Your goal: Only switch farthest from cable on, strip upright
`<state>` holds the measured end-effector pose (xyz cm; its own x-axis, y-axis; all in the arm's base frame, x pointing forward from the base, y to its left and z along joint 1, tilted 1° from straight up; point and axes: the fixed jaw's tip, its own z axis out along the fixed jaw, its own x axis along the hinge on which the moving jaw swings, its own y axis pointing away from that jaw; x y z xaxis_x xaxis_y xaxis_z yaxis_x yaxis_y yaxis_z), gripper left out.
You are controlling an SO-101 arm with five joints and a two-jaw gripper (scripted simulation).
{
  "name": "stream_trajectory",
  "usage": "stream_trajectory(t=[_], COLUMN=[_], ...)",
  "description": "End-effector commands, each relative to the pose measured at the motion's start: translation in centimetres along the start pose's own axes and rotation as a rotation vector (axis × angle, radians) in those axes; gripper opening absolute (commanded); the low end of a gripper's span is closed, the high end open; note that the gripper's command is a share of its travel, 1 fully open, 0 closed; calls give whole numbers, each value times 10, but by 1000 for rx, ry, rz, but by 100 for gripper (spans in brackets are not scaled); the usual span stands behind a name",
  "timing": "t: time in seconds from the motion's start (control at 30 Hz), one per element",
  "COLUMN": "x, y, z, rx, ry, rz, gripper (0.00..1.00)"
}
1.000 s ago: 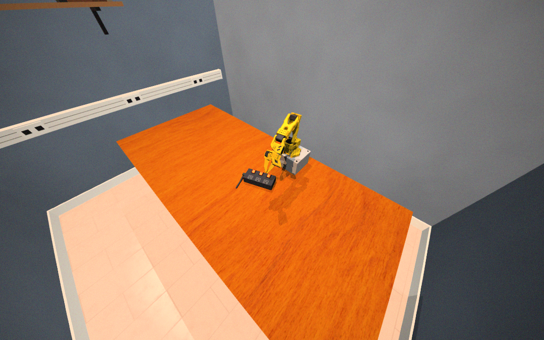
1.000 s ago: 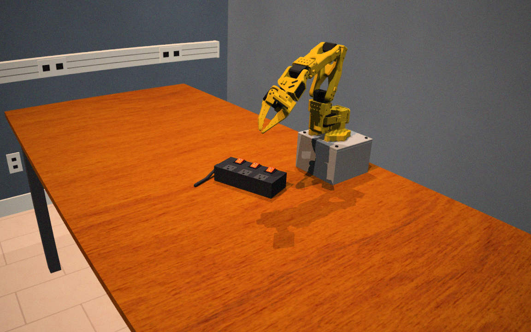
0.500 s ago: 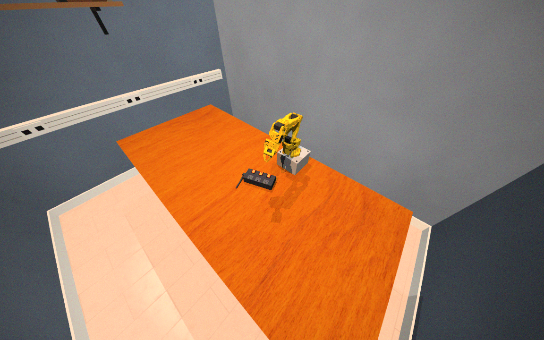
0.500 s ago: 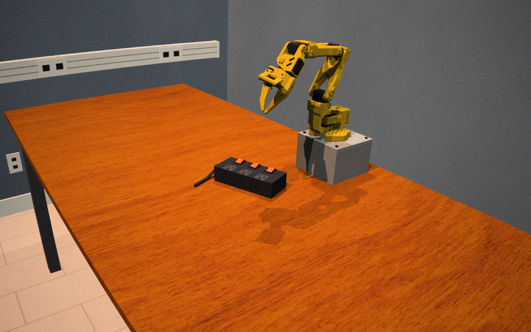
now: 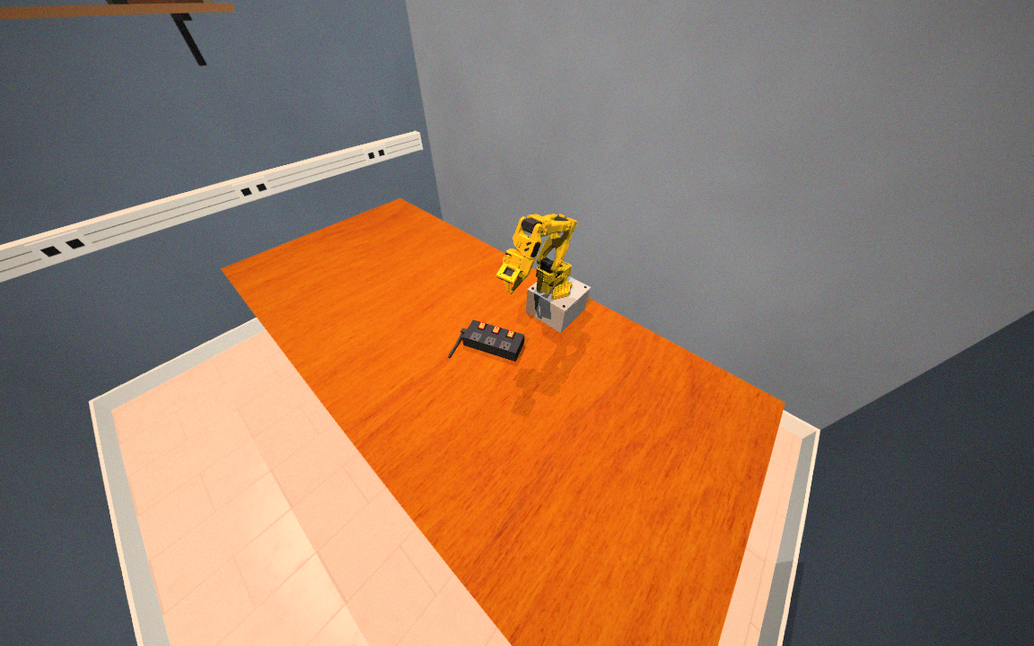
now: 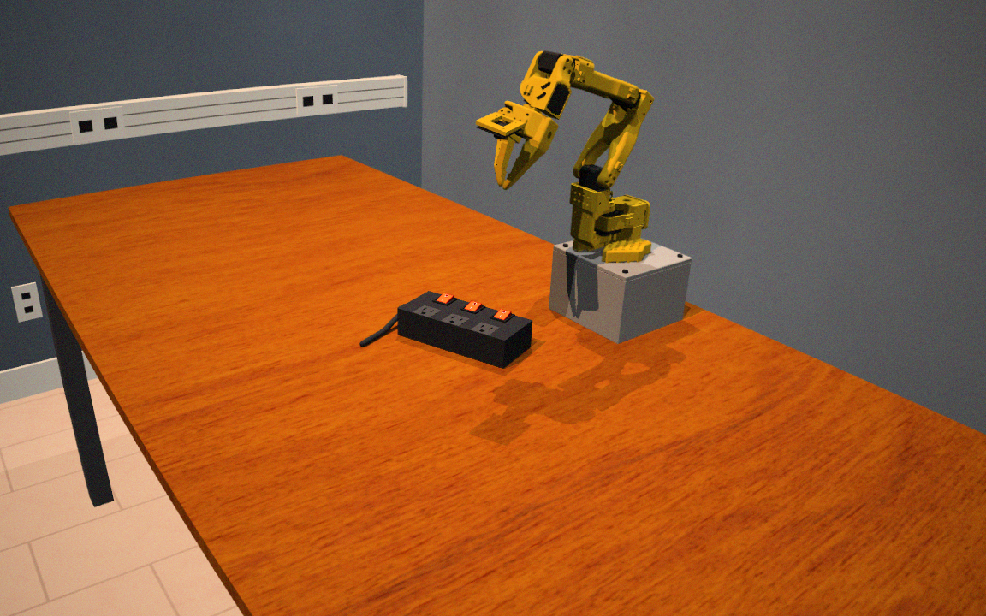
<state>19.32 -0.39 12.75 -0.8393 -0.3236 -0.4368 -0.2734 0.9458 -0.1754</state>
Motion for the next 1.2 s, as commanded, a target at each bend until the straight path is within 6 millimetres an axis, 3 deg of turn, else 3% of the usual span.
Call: stream_trajectory(t=[0.0,0.57,1.17], x=[2,4,26], y=[-3,-4,-3], z=[-8,-9,34], rx=[9,9,24], ry=[-1,9,21], rz=[41,60,70], gripper=[0,0,0])
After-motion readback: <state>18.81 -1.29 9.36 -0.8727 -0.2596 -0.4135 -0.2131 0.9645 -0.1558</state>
